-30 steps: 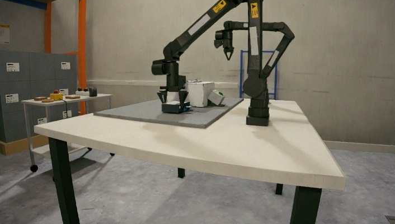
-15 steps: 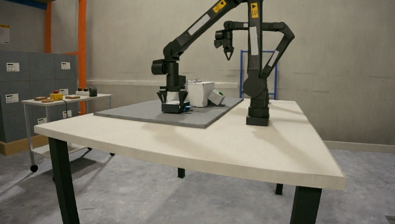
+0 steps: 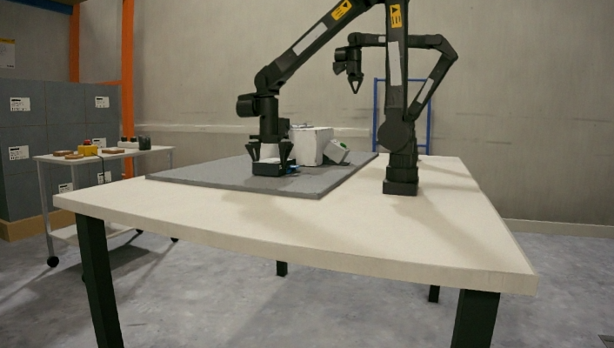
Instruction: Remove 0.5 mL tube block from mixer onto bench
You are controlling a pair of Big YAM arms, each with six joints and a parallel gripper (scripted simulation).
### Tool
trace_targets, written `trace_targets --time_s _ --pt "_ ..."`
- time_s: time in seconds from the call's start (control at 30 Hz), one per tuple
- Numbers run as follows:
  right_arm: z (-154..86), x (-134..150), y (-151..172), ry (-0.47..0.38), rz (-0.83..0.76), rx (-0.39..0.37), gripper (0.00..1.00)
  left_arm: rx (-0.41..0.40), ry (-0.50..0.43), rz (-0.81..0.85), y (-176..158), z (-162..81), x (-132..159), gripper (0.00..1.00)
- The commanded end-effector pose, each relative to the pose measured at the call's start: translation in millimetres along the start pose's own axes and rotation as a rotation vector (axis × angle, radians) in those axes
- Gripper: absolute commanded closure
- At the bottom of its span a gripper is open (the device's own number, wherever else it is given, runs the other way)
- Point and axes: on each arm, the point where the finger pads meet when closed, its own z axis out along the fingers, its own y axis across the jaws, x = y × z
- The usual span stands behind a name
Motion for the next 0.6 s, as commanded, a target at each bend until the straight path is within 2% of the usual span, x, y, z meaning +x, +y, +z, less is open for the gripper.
trace_targets --time_s 0.0,0.2,0.57 --pt "-30.1 -7.9 -1.8 -0.069 0.005 0.010 1.00 -0.084 -0.006 0.000 21.9 -35.2 -0.8 1.00" --pt "-29.9 -7.8 -1.8 -0.069 0.005 0.010 1.00 -0.086 -0.015 0.001 23.0 -35.8 0.0 1.00" --pt "-14.1 -0.6 -0.6 -0.028 0.004 0.004 1.00 -0.091 -0.027 0.001 25.5 -37.5 2.2 1.00"
